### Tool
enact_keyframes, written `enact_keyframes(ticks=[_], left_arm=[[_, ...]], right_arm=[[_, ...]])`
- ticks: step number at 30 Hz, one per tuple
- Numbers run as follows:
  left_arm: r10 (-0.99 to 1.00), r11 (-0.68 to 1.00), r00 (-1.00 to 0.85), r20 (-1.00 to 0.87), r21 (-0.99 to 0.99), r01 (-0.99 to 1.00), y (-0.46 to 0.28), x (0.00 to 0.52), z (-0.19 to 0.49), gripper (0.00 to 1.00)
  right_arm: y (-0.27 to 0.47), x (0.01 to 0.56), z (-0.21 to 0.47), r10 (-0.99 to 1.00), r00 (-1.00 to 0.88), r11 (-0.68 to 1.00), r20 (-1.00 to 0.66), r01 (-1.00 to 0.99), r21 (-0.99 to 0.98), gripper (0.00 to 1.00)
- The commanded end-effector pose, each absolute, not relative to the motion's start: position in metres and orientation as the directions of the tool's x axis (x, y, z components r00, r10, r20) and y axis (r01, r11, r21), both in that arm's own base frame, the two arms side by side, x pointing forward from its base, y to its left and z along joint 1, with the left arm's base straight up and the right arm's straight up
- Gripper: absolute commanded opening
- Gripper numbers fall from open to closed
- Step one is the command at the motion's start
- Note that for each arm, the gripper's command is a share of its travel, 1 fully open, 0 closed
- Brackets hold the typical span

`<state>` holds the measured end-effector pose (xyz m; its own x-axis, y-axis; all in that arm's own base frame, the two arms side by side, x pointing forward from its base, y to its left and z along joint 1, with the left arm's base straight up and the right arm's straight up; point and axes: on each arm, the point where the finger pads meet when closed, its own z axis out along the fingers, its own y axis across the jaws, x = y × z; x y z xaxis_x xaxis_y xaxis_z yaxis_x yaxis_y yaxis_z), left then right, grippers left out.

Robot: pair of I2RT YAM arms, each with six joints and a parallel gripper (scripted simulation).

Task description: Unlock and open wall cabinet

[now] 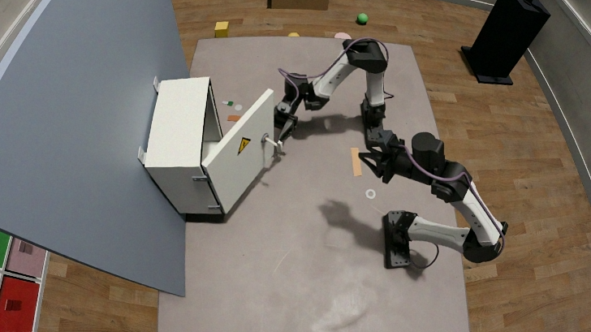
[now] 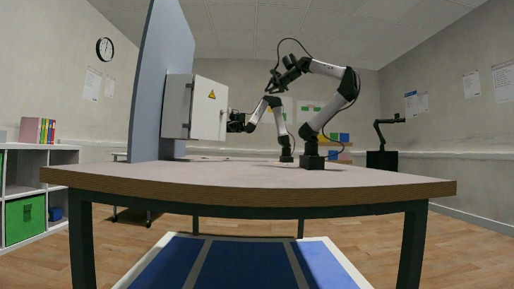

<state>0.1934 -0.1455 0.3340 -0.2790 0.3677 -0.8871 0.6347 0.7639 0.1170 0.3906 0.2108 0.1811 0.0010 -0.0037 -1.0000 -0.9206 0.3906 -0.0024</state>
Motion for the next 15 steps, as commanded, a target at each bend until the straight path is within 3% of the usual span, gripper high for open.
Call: enact_keyframes(ticks=[1,2,4,6,8,15], left_arm=[[0.366,0.768,-0.279,-0.888,0.119,0.630,-0.1450,0.1948,0.3336,0.37],[0.366,0.768,-0.279,-0.888,0.119,0.630,-0.1450,0.1948,0.3336,0.37],[0.366,0.768,-0.279,-0.888,0.119,0.630,-0.1450,0.1948,0.3336,0.37],[0.366,0.768,-0.279,-0.888,0.119,0.630,-0.1450,0.1948,0.3336,0.37],[0.366,0.768,-0.279,-0.888,0.119,0.630,-0.1450,0.1948,0.3336,0.37],[0.366,0.768,-0.279,-0.888,0.119,0.630,-0.1450,0.1948,0.3336,0.37]], right_arm=[[0.2188,0.3980,0.1813,0.001,0.007,0.396,-1.000,-0.918,-0.006,0.51],[0.2202,0.3986,0.1813,0.001,0.007,0.396,-1.000,-0.918,-0.006,0.51],[0.2199,0.3985,0.1808,0.001,0.006,0.396,-1.000,-0.918,-0.005,0.35],[0.2199,0.3985,0.1808,0.001,0.006,0.396,-1.000,-0.918,-0.005,0.35],[0.2177,0.3937,0.1830,0.002,0.009,0.393,-1.000,-0.920,-0.008,0.23],[0.2162,0.3916,0.1821,0.002,0.013,0.394,-1.000,-0.919,-0.011,0.14]])
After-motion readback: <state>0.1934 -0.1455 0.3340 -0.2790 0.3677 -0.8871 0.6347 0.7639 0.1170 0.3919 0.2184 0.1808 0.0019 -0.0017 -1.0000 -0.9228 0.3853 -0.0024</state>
